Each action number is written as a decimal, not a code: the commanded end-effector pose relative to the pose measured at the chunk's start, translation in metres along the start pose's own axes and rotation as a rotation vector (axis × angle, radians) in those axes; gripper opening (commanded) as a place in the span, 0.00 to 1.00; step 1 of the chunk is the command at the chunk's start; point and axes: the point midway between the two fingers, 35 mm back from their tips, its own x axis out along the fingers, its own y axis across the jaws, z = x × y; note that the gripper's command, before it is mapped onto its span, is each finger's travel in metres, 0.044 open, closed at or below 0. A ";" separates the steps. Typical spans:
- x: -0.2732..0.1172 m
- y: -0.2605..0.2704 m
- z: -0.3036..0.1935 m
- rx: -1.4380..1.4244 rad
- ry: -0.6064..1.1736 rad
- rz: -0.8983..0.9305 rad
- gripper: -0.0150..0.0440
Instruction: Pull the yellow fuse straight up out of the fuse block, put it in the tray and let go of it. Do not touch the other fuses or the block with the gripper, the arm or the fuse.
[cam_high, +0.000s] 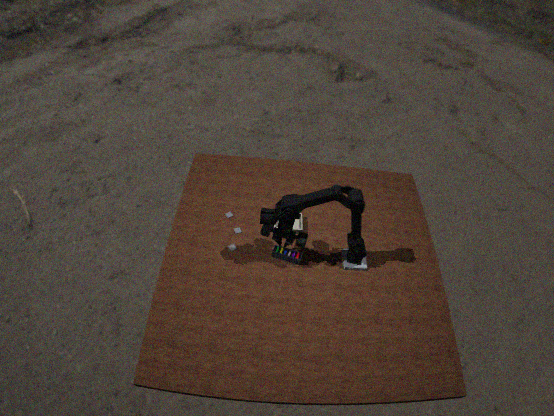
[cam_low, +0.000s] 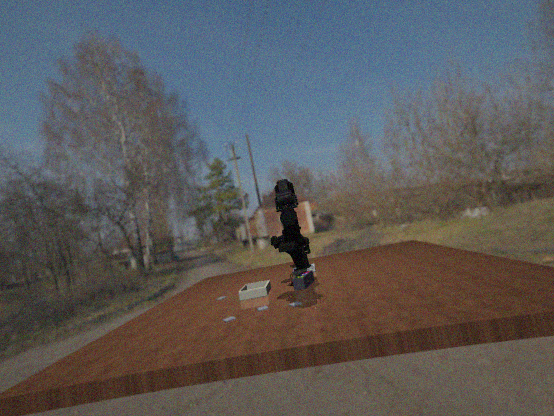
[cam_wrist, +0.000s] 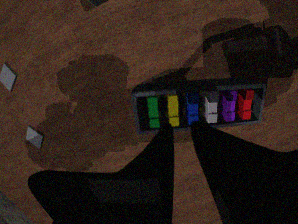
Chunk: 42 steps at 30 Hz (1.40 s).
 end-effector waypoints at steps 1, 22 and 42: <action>0.002 0.001 0.000 0.008 0.005 0.001 0.37; 0.023 0.001 0.000 0.008 0.005 0.001 0.37; 0.029 0.001 0.000 0.008 0.005 0.001 0.37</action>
